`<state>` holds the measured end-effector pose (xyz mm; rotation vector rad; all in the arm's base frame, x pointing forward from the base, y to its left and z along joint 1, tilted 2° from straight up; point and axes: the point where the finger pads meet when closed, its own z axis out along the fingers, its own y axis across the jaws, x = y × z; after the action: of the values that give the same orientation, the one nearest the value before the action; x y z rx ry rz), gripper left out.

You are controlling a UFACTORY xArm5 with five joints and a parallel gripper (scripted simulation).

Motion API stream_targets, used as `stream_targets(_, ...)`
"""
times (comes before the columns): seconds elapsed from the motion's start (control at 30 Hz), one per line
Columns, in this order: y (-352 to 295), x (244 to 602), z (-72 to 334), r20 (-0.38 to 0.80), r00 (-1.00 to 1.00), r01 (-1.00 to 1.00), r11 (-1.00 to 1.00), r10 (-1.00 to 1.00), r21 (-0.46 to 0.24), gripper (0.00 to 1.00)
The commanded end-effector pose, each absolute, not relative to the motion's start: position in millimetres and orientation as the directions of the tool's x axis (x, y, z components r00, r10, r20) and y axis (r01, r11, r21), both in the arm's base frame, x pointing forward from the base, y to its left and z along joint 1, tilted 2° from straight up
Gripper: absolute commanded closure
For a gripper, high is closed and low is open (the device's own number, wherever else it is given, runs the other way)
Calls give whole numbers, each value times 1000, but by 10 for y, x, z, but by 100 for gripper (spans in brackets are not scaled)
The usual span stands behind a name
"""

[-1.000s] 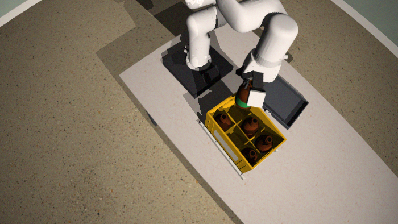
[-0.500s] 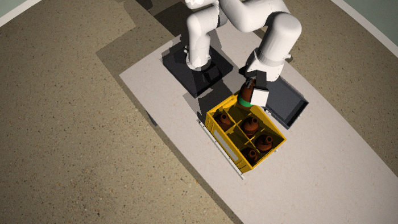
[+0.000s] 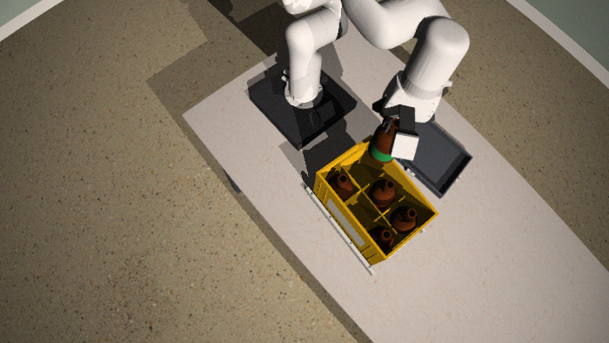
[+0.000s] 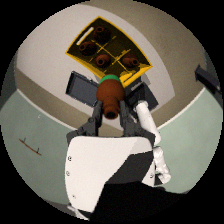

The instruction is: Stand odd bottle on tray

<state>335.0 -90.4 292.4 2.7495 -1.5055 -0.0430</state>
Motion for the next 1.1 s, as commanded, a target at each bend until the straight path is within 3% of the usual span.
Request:
stream_targets(0.0,-848,3388,2939,-17,539,-842,-539,-842,17,100)
stream_targets(1.07,-351,3644,2946,-13,539,-842,-539,-842,17,100)
